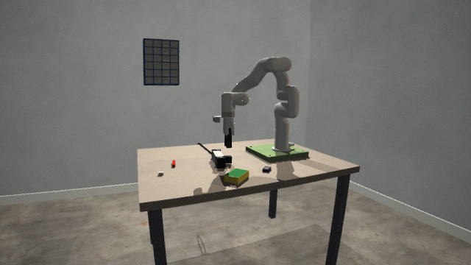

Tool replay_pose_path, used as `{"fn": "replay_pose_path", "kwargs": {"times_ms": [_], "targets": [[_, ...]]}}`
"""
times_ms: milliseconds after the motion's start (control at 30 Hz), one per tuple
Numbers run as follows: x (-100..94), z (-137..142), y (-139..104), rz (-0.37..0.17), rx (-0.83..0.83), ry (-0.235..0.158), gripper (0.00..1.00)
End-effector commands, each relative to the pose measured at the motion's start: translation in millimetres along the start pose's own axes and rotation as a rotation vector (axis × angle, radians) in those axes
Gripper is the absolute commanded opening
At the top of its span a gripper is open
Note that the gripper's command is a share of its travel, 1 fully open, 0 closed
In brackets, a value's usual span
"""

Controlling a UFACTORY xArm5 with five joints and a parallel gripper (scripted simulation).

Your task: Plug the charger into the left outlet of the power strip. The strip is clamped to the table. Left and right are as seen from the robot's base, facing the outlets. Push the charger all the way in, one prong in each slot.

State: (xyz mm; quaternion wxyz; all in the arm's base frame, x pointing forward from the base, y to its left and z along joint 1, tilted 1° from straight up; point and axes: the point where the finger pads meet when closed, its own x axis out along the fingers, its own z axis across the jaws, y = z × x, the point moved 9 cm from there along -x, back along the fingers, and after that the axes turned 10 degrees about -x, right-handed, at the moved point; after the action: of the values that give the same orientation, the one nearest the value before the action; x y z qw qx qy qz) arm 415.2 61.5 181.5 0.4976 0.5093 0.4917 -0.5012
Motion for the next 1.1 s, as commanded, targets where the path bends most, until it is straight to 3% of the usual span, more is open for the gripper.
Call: {"fn": "replay_pose_path", "kwargs": {"times_ms": [0,367,1067], "targets": [[-10.4,0,1,0.002,0.0,0.0,0.44],[-28.2,0,1,0.002,0.0,0.0,0.44],[-29.7,0,0,0.002,0.0,0.0,0.44]]}}
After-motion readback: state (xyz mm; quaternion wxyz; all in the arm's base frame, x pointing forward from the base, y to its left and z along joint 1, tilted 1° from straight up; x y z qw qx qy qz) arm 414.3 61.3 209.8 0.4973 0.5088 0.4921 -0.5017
